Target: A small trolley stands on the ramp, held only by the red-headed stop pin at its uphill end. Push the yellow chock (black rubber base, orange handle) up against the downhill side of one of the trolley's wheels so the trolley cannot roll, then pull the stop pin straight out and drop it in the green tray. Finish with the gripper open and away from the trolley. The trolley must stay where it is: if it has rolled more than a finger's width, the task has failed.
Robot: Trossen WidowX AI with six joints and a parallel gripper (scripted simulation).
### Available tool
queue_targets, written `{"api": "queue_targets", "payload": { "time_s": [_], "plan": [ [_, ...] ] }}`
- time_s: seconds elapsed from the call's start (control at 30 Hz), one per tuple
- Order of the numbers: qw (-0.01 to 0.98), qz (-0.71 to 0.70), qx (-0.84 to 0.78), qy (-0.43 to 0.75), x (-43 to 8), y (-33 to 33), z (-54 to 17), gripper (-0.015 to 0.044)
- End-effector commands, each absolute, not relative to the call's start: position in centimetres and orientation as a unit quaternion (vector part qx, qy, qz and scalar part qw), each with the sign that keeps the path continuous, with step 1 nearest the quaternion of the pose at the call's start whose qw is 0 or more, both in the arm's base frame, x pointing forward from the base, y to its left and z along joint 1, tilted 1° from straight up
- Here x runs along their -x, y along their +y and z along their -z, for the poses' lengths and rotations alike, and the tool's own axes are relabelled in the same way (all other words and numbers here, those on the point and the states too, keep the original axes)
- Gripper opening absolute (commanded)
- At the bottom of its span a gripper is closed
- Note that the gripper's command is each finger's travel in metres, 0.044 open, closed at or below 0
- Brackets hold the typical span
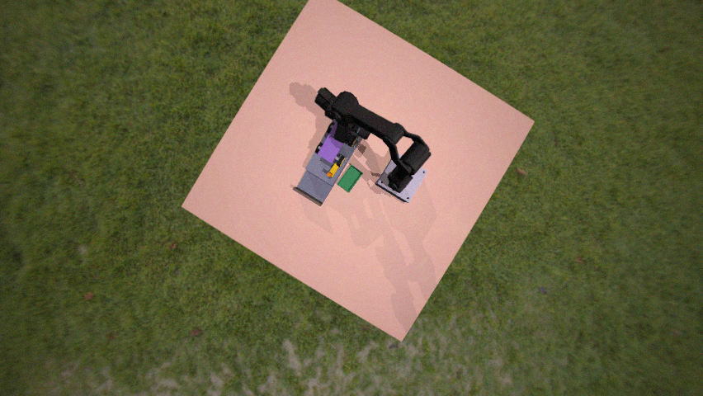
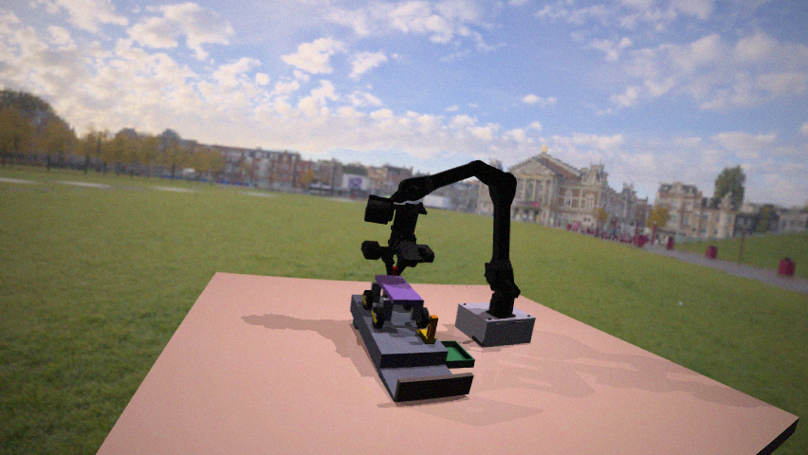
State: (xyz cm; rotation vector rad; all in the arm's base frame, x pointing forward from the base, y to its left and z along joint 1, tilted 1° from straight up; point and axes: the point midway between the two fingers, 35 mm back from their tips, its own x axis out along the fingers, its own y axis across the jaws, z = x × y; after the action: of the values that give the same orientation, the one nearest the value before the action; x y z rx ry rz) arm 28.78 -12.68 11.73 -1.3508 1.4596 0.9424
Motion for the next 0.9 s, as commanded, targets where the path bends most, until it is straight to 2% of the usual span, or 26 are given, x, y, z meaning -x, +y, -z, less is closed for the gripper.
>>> {"api": "queue_targets", "payload": {
  "time_s": [0.0, 0.87],
  "plan": [
    [0.454, -0.379, 0.548, 0.592, -28.8, -12.7, -12.3, 0.0000],
    [0.454, -0.379, 0.547, 0.592, -28.7, -12.4, -13.8, 0.0000]
  ]
}}
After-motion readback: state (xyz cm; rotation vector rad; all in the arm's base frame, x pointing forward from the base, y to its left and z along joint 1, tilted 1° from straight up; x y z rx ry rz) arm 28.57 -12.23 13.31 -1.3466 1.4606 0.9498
